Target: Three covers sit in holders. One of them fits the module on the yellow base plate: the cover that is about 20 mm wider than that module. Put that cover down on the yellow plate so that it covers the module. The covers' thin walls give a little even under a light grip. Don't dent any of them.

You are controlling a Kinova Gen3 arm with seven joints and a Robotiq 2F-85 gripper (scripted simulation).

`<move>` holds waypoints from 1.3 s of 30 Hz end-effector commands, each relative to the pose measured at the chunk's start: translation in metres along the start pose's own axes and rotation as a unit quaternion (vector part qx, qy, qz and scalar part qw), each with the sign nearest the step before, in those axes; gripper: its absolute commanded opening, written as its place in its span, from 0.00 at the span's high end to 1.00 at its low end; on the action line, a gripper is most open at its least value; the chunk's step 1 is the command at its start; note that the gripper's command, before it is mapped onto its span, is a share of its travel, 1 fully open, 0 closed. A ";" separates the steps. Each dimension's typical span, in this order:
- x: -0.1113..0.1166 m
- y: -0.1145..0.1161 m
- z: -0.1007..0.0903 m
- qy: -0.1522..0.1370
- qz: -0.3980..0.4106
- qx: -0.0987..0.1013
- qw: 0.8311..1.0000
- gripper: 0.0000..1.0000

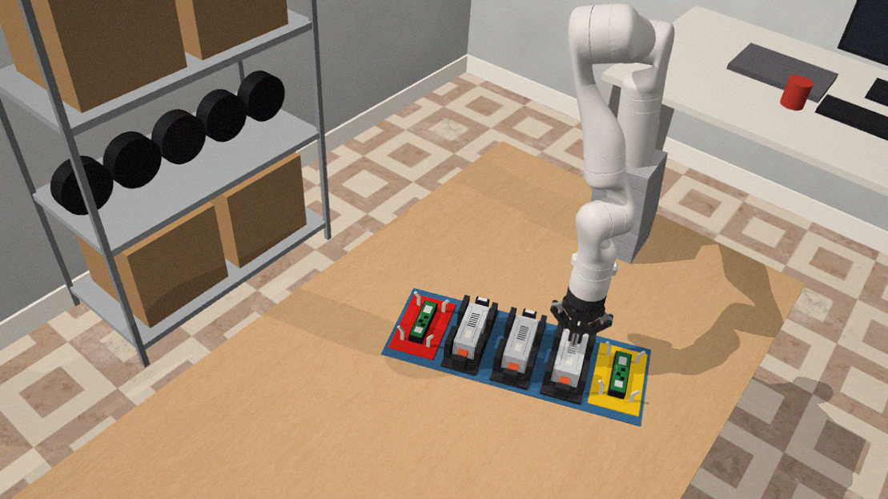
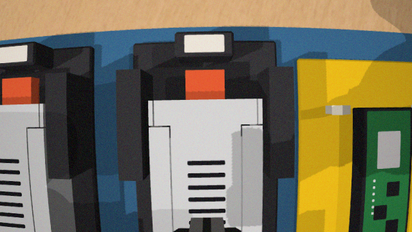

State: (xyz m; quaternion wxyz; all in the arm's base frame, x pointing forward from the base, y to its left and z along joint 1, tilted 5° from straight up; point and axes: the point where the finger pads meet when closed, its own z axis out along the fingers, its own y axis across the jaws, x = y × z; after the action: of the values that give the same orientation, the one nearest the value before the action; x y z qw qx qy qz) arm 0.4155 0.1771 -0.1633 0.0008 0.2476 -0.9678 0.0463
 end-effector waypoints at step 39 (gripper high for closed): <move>-0.001 0.000 -0.001 -0.001 0.000 0.000 1.000 0.00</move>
State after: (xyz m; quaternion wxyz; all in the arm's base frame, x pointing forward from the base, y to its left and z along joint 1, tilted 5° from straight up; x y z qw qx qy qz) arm 0.4155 0.1771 -0.1633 0.0008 0.2476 -0.9678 0.0463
